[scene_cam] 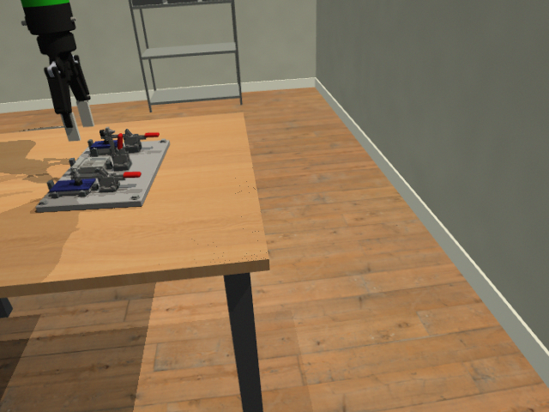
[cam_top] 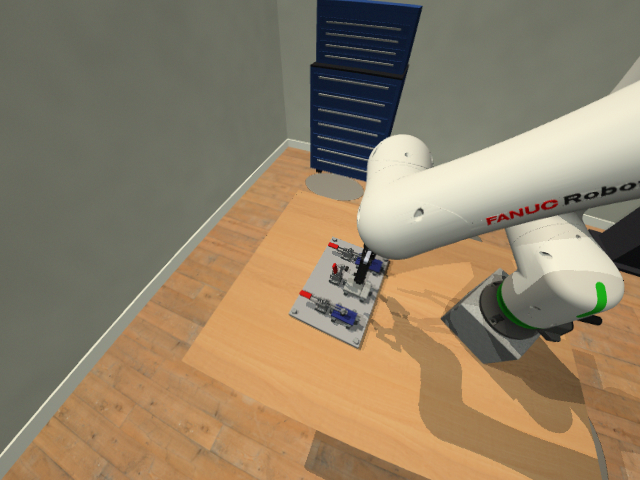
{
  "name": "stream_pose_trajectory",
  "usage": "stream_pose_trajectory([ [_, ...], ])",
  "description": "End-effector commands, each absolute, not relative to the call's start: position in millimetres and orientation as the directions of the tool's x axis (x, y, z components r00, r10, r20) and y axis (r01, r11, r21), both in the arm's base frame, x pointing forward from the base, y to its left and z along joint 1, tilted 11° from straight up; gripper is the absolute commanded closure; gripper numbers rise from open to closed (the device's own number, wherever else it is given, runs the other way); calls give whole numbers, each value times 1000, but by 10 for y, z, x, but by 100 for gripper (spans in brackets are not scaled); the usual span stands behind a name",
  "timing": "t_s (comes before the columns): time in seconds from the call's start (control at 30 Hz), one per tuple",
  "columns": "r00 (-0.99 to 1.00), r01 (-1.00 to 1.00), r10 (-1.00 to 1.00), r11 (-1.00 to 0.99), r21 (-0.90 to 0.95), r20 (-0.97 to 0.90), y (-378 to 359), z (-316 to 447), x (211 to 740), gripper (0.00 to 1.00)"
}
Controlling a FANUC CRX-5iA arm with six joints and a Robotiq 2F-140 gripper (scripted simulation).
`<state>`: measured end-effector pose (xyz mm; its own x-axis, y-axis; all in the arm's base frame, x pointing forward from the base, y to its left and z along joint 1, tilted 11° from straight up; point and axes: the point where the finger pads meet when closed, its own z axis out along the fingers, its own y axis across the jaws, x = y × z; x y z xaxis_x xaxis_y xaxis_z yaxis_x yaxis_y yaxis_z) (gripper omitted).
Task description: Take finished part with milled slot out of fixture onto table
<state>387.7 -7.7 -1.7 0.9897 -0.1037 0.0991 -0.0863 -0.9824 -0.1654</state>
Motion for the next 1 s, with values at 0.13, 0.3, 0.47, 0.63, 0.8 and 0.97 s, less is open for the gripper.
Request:
stream_pose_trajectory([
  [0.13,990,-86,-104,-982,-165,100,-54,-165,3896,42],
  [0.3,990,-86,-104,-982,-165,100,-41,-248,3906,42],
  [0.47,990,-86,-104,-982,-165,100,-20,-378,3921,42],
  [0.63,990,-86,-104,-982,-165,100,-6,-467,3932,42],
  [0.8,990,-86,-104,-982,-165,100,-2,-494,3935,42],
  [0.97,990,-86,-104,-982,-165,100,0,-505,3936,42],
])
